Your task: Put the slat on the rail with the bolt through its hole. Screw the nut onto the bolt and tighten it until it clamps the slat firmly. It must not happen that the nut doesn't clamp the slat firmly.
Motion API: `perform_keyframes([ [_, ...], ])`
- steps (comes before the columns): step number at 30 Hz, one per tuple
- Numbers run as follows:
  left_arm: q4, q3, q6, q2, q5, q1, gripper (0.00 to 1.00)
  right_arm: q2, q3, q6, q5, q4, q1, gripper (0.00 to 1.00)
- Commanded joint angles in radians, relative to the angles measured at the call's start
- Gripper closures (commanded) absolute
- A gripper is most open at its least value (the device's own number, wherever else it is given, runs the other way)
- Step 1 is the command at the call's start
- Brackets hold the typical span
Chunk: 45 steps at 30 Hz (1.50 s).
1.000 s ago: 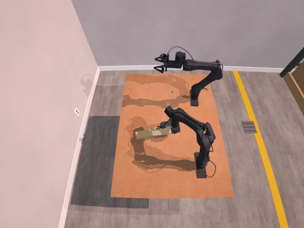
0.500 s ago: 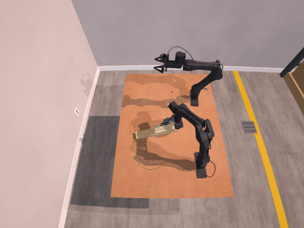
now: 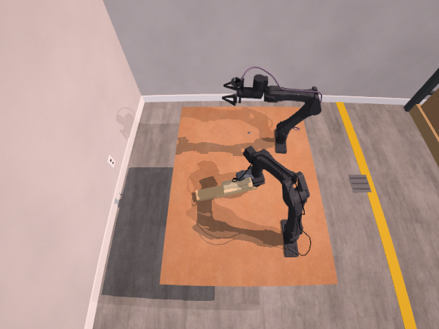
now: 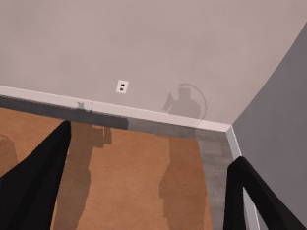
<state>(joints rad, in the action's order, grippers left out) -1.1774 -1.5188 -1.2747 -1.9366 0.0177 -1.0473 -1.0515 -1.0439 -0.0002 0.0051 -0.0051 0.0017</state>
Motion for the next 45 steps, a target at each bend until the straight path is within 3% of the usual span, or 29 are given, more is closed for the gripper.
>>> perform_keyframes([
  [1, -0.016, -0.039, -0.011, 0.013, -0.026, 0.002, 0.28, 0.007, -0.008, 0.0, -0.005, 0.01, -0.002, 0.0],
  [22, 0.066, 0.028, -0.01, -0.009, -0.018, 0.001, 0.28, 0.007, -0.008, 0.0, -0.005, 0.01, -0.002, 0.0],
  [45, 0.066, 0.023, -0.006, -0.003, -0.018, 0.001, 0.28, 0.007, -0.008, 0.0, -0.005, 0.01, -0.002, 0.0],
])
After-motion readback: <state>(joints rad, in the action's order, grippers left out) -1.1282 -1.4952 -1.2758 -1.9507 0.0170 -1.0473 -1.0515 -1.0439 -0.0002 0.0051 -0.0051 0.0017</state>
